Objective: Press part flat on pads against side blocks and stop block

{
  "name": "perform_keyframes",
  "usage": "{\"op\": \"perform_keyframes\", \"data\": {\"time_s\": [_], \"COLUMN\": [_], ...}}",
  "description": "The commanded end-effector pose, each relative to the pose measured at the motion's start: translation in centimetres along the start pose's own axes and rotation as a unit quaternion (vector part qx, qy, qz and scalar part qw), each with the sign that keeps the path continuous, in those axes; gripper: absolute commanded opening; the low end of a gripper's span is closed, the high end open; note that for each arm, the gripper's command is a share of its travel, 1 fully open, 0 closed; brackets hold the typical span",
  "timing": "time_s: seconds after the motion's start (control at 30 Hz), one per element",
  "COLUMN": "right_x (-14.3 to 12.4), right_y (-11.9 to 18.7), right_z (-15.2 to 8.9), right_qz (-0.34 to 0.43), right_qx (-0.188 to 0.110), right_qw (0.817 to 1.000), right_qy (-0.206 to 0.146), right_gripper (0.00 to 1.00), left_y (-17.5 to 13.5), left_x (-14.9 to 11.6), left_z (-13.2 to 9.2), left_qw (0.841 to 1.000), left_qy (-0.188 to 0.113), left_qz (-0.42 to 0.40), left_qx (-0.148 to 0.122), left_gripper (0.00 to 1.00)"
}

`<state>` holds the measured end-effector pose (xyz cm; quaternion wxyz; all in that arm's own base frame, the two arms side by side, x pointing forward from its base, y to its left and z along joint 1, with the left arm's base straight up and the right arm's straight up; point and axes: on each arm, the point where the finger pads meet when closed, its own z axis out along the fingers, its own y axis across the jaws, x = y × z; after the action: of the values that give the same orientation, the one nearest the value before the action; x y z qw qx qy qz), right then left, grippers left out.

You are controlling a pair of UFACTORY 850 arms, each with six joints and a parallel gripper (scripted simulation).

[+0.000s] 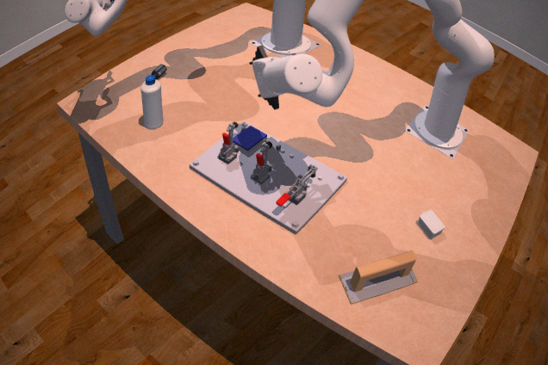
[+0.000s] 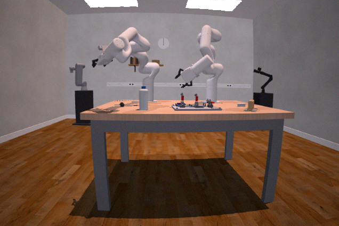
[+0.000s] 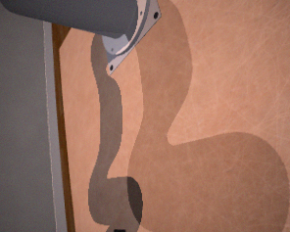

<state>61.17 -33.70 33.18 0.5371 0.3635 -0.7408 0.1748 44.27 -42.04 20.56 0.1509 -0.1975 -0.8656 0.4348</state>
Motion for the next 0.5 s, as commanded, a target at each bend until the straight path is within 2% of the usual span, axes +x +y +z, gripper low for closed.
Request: {"op": "perform_keyframes", "data": {"time_s": [0.0, 0.03, 0.27, 0.47], "right_x": [0.1, 0.1, 0.1, 0.1], "right_y": [0.0, 0.0, 0.0, 0.0], "right_z": [-0.1, -0.1, -0.1, -0.1], "right_qz": [0.001, 0.001, 0.001, 0.001], "right_qx": [0.0, 0.0, 0.0, 0.0], "right_qw": [1.0, 1.0, 1.0, 1.0], "right_qy": [-0.001, -0.001, -0.001, -0.001], "right_gripper": [1.0, 1.0, 1.0, 1.0], "left_y": [1.6, 1.6, 5.0, 7.7], "left_x": [-0.3, -0.3, 0.5, 2.1], "left_z": [-4.9, -4.9, -13.6, -20.1], "left_qw": [0.999, 0.999, 0.991, 0.976], "left_qy": [-0.023, -0.023, -0.06, -0.089], "left_qz": [0.043, 0.043, 0.117, 0.184], "left_qx": [-0.008, -0.008, -0.037, -0.074], "left_gripper": [1.0, 1.0, 1.0, 1.0]}}
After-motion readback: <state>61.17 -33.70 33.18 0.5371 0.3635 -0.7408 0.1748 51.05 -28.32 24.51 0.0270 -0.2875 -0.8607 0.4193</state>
